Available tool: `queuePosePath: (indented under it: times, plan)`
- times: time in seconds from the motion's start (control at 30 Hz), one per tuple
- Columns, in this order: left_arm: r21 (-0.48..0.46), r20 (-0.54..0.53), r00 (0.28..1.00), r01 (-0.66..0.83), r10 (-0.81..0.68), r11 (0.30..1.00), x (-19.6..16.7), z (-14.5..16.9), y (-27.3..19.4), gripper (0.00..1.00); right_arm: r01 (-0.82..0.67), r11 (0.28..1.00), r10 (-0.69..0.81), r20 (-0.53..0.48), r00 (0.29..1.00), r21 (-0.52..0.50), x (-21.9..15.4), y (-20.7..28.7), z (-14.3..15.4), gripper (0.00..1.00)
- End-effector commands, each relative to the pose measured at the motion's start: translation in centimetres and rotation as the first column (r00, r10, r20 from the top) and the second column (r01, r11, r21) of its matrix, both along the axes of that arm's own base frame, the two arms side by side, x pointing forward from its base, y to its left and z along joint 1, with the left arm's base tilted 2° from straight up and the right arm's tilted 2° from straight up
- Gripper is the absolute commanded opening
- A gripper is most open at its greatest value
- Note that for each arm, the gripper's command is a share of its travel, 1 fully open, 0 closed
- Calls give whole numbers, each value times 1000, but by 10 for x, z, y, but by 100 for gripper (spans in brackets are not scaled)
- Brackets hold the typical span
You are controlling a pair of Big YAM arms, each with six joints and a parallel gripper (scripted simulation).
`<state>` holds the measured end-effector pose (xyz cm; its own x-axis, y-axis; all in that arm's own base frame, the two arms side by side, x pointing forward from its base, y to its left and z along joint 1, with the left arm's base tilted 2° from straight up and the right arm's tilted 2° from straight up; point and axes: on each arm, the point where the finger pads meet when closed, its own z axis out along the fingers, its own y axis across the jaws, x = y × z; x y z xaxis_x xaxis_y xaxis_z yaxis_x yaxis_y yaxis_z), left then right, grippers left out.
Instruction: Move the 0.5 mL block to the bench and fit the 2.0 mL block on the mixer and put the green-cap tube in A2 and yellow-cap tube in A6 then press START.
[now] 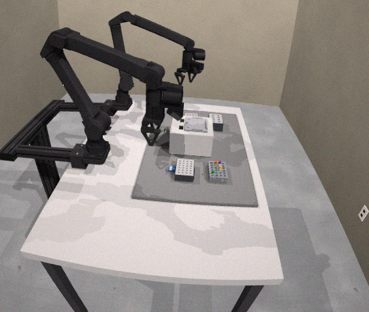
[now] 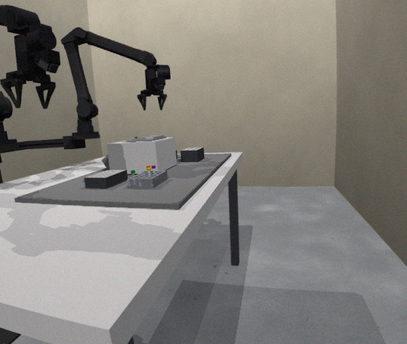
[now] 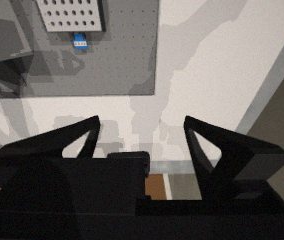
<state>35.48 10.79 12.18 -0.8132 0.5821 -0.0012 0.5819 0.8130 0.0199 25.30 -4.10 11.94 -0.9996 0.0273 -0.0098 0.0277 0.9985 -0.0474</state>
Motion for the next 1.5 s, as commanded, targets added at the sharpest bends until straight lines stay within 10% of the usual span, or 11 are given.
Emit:
queuePosePath:
  times: [0.0, 1.2, 1.47]
  plan:
    - [15, 55, 993, 107, -108, 994, 47, 21, 26, 100, -35, 999, 35, 25, 999, -9, 4, 1, 3, 100]
    - [49, 16, 691, 722, -723, 691, 52, 18, 27, 100, -29, 999, 30, 49, 998, -13, 14, -2, 13, 100]
    - [28, -13, 622, 783, -783, 621, 48, -34, 37, 100, -28, 1000, 28, 28, 999, -10, 6, -1, 4, 100]
